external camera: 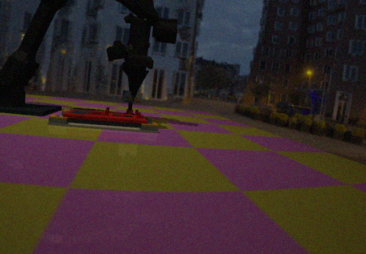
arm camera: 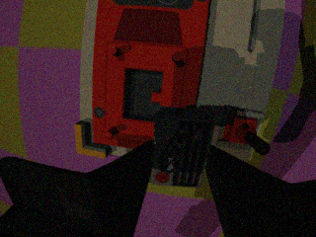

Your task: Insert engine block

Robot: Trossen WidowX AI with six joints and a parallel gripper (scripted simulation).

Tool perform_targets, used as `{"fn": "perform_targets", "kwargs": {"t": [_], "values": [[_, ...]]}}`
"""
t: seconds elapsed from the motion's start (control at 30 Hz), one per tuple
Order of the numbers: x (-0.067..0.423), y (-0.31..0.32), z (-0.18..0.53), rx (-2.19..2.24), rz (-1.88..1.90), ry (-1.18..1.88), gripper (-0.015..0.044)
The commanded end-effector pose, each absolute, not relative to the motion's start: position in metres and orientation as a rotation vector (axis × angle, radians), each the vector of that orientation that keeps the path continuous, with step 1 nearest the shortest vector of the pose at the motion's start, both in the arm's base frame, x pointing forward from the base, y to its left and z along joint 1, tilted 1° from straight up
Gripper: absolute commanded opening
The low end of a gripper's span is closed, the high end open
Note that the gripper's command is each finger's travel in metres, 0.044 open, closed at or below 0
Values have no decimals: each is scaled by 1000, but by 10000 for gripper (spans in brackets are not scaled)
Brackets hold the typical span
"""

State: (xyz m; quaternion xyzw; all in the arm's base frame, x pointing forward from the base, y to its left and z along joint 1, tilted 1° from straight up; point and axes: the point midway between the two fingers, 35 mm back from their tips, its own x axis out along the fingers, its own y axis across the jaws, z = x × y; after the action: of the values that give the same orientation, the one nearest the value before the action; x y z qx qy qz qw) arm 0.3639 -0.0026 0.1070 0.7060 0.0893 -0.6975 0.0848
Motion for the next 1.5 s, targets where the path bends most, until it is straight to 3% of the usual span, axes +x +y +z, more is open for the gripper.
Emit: {"fn": "perform_targets", "kwargs": {"t": [0.0,0.4,0.6,1.47], "values": [[359,-15,104,2111,-2081,250,0],[347,-43,92,2129,-2102,211,0],[347,-43,92,2126,-2100,216,158],[348,-43,92,2129,-2102,211,158]]}}
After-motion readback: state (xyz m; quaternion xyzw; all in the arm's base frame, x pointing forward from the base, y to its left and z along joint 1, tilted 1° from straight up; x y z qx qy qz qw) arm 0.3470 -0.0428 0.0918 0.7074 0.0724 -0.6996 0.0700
